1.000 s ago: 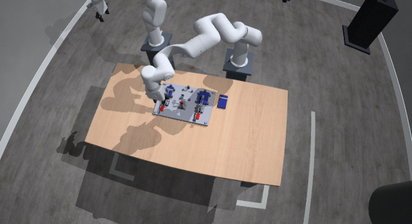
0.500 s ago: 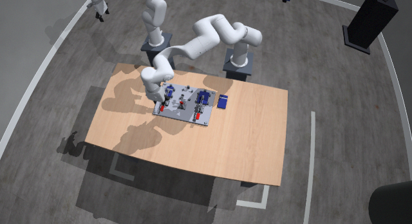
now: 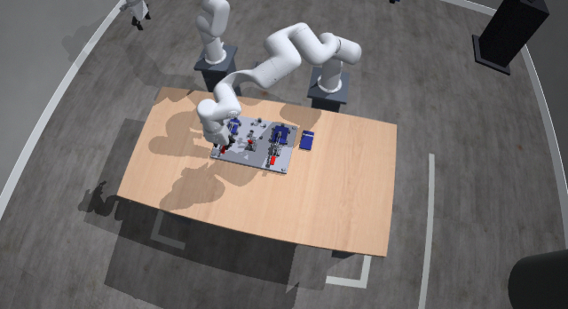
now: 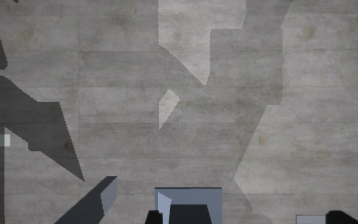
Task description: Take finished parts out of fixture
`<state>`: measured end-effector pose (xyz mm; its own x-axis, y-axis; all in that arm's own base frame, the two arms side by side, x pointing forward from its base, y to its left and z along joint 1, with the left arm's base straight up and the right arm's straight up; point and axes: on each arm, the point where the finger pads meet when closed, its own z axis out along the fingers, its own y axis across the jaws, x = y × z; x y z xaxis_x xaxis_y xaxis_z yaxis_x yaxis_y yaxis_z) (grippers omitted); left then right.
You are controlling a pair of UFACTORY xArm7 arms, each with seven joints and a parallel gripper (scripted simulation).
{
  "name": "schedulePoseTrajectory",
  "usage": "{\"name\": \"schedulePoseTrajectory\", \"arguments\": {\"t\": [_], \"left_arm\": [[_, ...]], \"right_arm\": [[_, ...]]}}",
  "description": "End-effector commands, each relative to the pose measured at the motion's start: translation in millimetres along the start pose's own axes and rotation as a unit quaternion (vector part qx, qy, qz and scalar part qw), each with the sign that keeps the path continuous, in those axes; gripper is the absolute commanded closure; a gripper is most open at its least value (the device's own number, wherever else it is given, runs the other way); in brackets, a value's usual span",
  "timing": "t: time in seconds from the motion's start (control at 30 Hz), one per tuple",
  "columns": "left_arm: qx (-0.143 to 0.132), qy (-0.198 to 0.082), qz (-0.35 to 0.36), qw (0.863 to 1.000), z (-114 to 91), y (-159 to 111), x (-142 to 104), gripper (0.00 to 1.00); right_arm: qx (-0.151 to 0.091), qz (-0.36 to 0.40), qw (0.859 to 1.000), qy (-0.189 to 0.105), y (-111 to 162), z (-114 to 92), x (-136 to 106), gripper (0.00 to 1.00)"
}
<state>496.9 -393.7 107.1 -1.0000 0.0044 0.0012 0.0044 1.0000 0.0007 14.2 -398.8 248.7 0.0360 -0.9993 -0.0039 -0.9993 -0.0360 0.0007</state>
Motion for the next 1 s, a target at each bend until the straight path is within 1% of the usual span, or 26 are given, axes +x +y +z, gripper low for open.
{"name": "schedulePoseTrajectory", "arguments": {"t": [0.0, 0.17, 0.97], "left_arm": [[0.002, -0.002, 0.000, 1.000, 12.4, -1.4, -1.5, 0.52], [0.002, -0.002, 0.000, 1.000, 17.6, -1.4, -1.5, 0.52], [0.002, -0.002, 0.000, 1.000, 18.0, -1.4, -1.5, 0.52]], "right_arm": [[0.000, 0.000, 1.000, 0.002, -0.2, -1.3, 1.0, 0.00], [0.000, 0.000, 1.000, 0.002, -0.2, -1.3, 1.0, 0.00], [0.000, 0.000, 1.000, 0.002, -0.2, -1.3, 1.0, 0.00]]}}
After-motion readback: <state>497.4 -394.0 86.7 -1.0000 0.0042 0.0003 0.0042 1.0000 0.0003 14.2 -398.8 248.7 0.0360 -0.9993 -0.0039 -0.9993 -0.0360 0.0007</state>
